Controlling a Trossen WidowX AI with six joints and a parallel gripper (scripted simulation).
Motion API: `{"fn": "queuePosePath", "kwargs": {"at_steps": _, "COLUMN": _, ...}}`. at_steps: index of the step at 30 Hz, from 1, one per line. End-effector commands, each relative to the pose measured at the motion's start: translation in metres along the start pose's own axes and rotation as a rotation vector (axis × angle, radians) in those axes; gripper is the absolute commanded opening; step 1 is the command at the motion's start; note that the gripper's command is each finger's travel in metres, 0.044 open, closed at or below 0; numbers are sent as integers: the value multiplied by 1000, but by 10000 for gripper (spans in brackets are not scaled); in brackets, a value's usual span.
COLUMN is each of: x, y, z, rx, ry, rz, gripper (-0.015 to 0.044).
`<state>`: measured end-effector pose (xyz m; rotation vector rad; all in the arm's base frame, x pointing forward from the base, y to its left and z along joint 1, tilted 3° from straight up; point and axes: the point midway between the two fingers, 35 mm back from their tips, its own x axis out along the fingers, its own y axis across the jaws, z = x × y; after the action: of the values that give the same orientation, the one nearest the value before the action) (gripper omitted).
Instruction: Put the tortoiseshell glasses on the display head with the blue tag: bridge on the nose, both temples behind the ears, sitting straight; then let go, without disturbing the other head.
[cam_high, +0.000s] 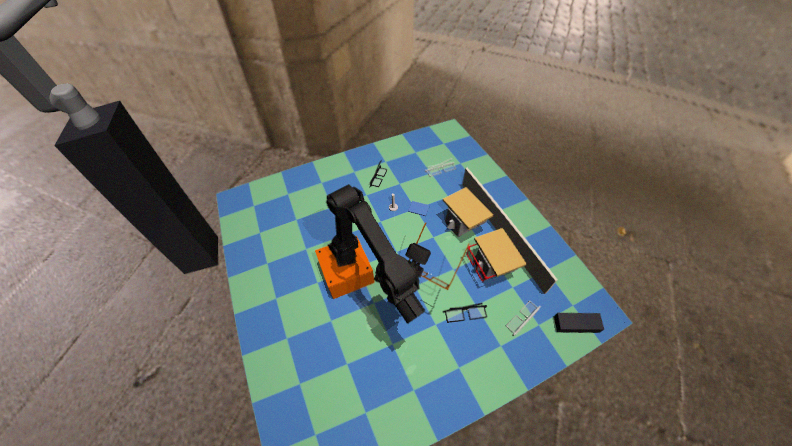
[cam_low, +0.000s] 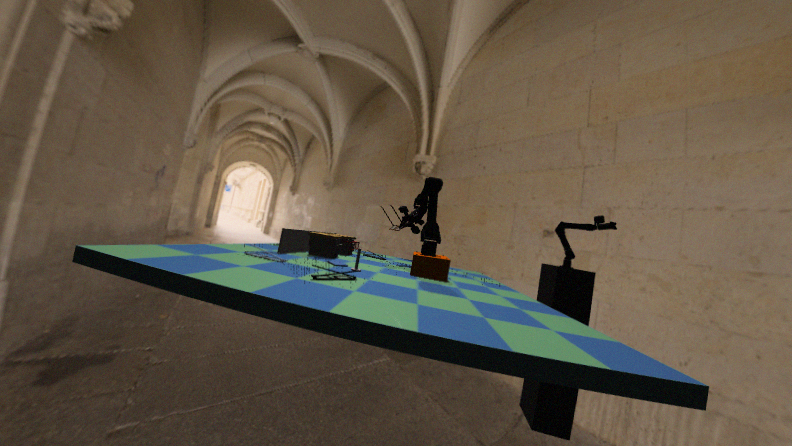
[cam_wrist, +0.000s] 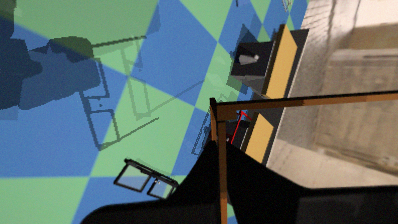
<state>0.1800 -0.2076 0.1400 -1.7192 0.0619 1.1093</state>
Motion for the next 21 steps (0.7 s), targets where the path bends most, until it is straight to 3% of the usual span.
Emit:
{"fn": "queuePosePath", "kwargs": {"at_steps": 1, "x": 0, "y": 0, "z": 0, "rx": -3, "ry": 0, "rz": 1, "gripper": 0}}
{"fn": "queuePosePath", "kwargs": {"at_steps": 11, "x": 2, "y": -1, "z": 1, "rx": -48, "ry": -9, "rz": 7, "gripper": 0}}
{"fn": "queuePosePath", "kwargs": {"at_steps": 21, "x": 25, "y": -12, "z": 6, "rx": -472, "ry": -101, "rz": 46, "gripper": 0}}
